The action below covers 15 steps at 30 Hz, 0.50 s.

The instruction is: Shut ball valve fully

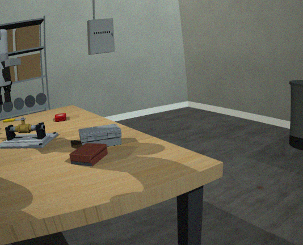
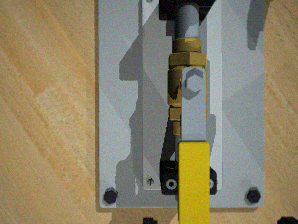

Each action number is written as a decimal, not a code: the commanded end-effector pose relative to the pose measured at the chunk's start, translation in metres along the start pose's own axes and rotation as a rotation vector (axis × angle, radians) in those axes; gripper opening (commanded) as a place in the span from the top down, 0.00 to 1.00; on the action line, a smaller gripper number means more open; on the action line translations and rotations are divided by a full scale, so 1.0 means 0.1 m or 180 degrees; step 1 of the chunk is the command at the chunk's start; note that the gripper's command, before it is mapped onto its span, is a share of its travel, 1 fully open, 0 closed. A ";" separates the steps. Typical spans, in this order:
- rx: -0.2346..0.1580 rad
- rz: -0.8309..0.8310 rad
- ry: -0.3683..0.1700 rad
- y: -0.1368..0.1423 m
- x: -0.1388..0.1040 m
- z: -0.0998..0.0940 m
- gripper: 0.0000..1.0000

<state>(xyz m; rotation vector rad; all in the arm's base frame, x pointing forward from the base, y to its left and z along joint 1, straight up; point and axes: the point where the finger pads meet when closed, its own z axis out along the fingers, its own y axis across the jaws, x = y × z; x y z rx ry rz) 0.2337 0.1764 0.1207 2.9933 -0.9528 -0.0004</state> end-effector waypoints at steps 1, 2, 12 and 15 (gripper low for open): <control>0.0008 0.0000 0.0003 -0.01 0.00 0.00 0.31; 0.0008 0.0000 0.0003 -0.01 0.00 0.01 0.31; 0.0008 0.0000 0.0002 -0.01 0.00 0.09 0.31; 0.0008 0.0000 0.0002 -0.01 0.00 0.13 0.31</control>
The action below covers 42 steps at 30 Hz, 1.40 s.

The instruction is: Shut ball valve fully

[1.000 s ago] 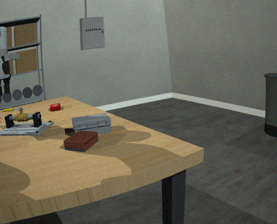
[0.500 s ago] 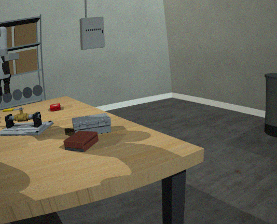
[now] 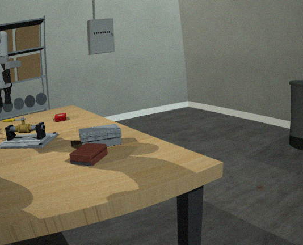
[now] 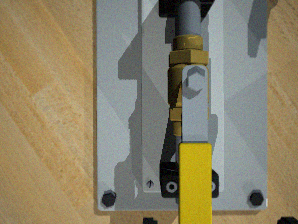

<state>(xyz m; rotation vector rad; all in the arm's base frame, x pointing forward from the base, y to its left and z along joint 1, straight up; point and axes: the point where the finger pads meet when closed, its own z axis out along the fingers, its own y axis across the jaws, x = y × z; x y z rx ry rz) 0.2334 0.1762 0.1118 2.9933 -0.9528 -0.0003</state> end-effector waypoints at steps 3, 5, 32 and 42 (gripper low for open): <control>0.0008 0.0000 0.0002 -0.01 0.00 0.09 0.31; 0.0008 0.0000 0.0002 -0.01 0.00 0.12 0.31; 0.0008 0.0000 0.0002 -0.01 0.00 0.45 0.31; 0.0008 0.0000 0.0002 -0.01 0.00 0.47 0.31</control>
